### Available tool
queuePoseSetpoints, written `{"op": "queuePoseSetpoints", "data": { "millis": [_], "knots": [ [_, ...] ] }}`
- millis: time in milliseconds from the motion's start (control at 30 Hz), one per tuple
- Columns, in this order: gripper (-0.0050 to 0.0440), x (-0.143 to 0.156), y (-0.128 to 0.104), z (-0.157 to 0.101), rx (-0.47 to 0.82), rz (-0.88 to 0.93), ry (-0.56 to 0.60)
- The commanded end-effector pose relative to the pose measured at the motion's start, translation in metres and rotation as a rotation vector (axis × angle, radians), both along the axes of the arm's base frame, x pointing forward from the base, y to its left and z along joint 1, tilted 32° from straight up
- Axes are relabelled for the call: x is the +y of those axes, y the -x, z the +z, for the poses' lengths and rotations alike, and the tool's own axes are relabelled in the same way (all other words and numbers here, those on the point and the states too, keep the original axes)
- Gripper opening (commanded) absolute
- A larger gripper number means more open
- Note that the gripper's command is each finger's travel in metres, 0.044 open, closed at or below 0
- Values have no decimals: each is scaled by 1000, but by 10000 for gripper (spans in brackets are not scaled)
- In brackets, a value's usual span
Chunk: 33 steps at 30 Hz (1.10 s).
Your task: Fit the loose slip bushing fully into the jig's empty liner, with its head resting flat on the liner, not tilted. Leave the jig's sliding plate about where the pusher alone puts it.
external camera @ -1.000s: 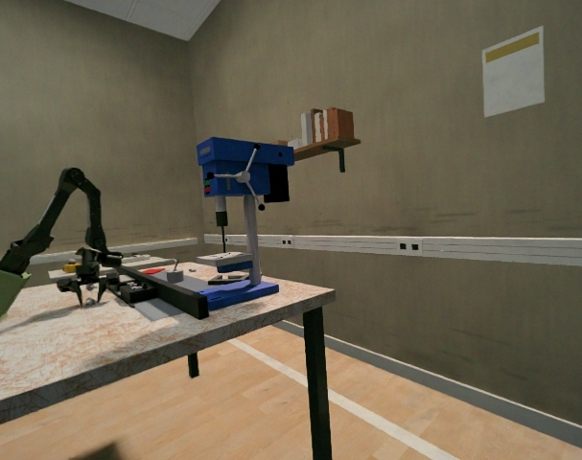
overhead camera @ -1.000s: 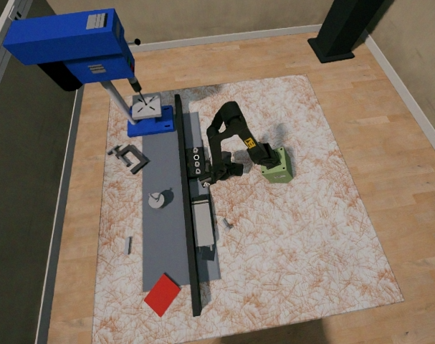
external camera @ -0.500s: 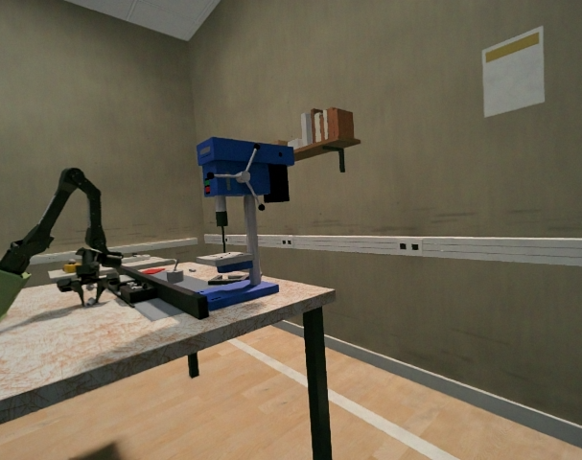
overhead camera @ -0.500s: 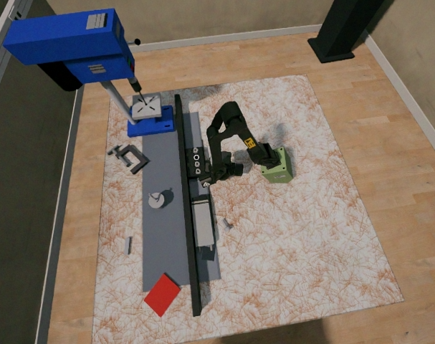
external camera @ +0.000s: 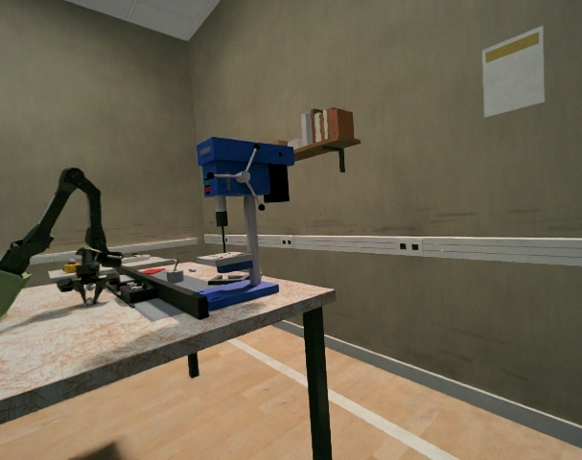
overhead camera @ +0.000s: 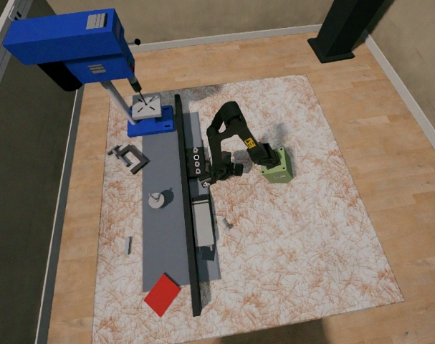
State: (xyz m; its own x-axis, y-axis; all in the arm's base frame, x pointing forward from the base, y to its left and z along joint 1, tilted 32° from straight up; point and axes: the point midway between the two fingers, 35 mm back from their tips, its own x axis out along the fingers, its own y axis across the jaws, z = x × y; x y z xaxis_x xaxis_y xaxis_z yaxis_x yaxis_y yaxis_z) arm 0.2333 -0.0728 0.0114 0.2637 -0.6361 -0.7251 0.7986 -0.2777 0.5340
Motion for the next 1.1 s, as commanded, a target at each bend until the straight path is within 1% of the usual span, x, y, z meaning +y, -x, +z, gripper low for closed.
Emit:
{"op": "queuePoseSetpoints", "data": {
  "millis": [0,100,567,633,1067],
  "knots": [
    [112,-1,0,3,-19,9,-18],
    [112,-1,1,3,-24,15,-28],
    [112,-9,8,9,-117,143,-205],
    [112,-9,8,9,-117,143,-205],
    [112,-19,14,12,-202,263,-372]
  ]
}}
